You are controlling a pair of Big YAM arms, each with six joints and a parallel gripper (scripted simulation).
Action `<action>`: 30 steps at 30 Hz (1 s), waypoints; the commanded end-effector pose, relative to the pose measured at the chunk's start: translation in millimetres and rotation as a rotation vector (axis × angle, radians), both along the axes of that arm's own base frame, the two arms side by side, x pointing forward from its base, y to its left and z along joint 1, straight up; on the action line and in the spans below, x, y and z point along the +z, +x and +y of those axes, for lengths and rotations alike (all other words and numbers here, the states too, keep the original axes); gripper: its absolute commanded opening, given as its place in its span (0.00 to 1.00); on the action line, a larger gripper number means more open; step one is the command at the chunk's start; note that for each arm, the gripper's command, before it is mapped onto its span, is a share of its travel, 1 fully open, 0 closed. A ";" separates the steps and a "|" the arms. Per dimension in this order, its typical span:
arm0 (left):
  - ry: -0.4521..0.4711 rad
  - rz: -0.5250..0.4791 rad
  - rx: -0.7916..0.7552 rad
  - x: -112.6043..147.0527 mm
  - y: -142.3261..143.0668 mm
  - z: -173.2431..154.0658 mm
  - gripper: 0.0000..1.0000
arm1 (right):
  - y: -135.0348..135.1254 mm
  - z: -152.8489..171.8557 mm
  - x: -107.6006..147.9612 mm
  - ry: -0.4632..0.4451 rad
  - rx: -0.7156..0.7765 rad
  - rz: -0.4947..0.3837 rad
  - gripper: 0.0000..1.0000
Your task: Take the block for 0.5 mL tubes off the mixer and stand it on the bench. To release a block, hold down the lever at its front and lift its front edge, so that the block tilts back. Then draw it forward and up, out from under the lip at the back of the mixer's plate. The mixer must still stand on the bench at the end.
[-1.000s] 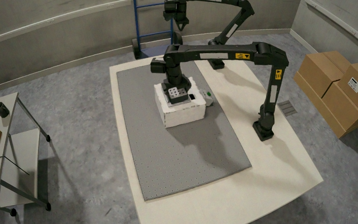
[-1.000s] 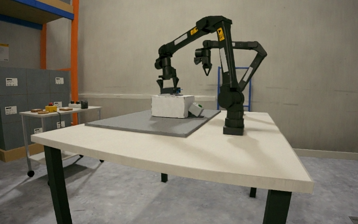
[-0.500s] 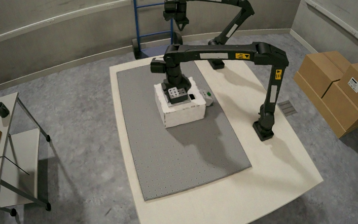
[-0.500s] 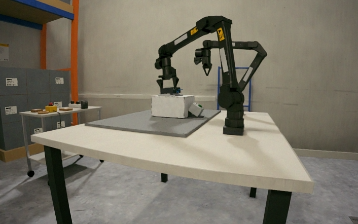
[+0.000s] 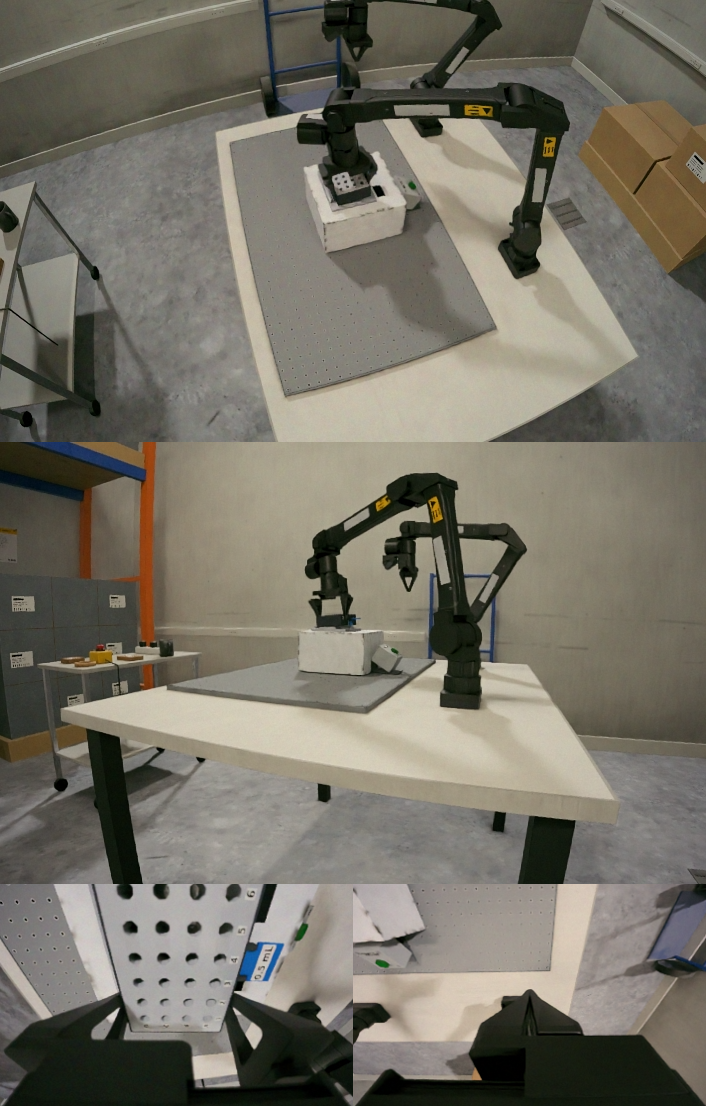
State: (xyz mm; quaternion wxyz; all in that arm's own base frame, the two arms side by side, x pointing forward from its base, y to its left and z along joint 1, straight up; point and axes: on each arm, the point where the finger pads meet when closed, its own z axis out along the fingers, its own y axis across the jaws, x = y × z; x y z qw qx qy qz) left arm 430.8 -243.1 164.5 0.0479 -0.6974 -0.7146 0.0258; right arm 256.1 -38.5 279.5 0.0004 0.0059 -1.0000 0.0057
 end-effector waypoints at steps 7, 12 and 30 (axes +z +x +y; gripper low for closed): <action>-0.084 -0.146 0.011 65.1 28.0 -13.8 0.00 | 2.5 -1.1 12.1 -0.005 -0.012 -0.041 0.00; -0.087 -0.152 0.012 64.8 29.8 -14.5 0.00 | 2.8 -1.1 12.4 -0.006 -0.012 -0.042 0.00; -0.070 -0.121 0.012 63.6 22.9 -10.2 0.00 | 3.7 -1.2 13.0 -0.006 -0.012 -0.046 0.00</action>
